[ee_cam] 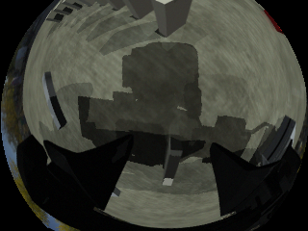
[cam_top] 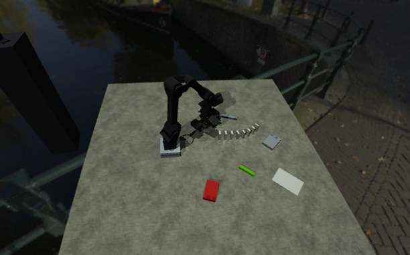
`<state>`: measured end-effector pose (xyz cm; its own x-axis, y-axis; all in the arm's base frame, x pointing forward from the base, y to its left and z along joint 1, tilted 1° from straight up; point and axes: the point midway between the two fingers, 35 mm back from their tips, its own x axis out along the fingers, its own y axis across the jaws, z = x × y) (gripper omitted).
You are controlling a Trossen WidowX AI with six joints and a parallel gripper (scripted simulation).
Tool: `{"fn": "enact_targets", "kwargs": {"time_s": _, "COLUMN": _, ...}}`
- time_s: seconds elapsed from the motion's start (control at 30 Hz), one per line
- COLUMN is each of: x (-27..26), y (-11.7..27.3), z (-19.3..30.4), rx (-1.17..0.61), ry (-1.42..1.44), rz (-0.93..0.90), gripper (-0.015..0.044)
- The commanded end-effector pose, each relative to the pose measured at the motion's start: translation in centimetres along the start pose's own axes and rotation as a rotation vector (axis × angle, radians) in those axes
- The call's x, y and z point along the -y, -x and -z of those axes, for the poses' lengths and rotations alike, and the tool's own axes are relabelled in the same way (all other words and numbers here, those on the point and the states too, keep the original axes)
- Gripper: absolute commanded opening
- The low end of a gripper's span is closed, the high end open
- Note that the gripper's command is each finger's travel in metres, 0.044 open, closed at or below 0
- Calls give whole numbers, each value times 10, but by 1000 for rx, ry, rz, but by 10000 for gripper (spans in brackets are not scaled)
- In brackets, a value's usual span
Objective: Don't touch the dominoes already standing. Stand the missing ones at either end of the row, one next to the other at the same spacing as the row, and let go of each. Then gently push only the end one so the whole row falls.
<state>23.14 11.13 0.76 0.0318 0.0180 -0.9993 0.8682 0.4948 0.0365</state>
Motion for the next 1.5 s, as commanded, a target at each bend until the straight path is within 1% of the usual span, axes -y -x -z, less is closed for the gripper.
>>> {"fn": "enact_targets", "kwargs": {"time_s": 0.0, "x": 0, "y": -2, "z": 0, "rx": 3, "ry": -3, "rz": 3, "gripper": 309}}
{"fn": "enact_targets", "kwargs": {"time_s": 0.33, "x": 0, "y": -2, "z": 0, "rx": 3, "ry": -3, "rz": 3, "gripper": 46}}
{"fn": "enact_targets", "kwargs": {"time_s": 0.37, "x": 0, "y": -2, "z": 0, "rx": 3, "ry": -3, "rz": 3, "gripper": 28}}
{"fn": "enact_targets", "kwargs": {"time_s": 0.57, "x": 0, "y": -2, "z": 0, "rx": 3, "ry": -3, "rz": 3, "gripper": 28}}
{"fn": "enact_targets", "kwargs": {"time_s": 0.63, "x": 1, "y": 6, "z": 0, "rx": 3, "ry": -3, "rz": 3, "gripper": 28}}
{"fn": "enact_targets", "kwargs": {"time_s": 1.03, "x": 7, "y": 147, "z": -3, "rx": 4, "ry": -3, "rz": 3, "gripper": 28}}
{"fn": "enact_targets", "kwargs": {"time_s": 1.1, "x": 8, "y": 154, "z": -3, "rx": 4, "ry": -3, "rz": 3, "gripper": 28}}
{"fn": "enact_targets", "kwargs": {"time_s": 1.23, "x": 7, "y": 154, "z": -2, "rx": 4, "ry": 15, "rz": 3, "gripper": 28}}
{"fn": "enact_targets", "kwargs": {"time_s": 1.3, "x": 1, "y": 154, "z": 3, "rx": 3, "ry": 156, "rz": 3, "gripper": 28}}
{"fn": "enact_targets", "kwargs": {"time_s": 1.47, "x": -23, "y": 154, "z": 25, "rx": 1, "ry": 715, "rz": 2, "gripper": 28}}
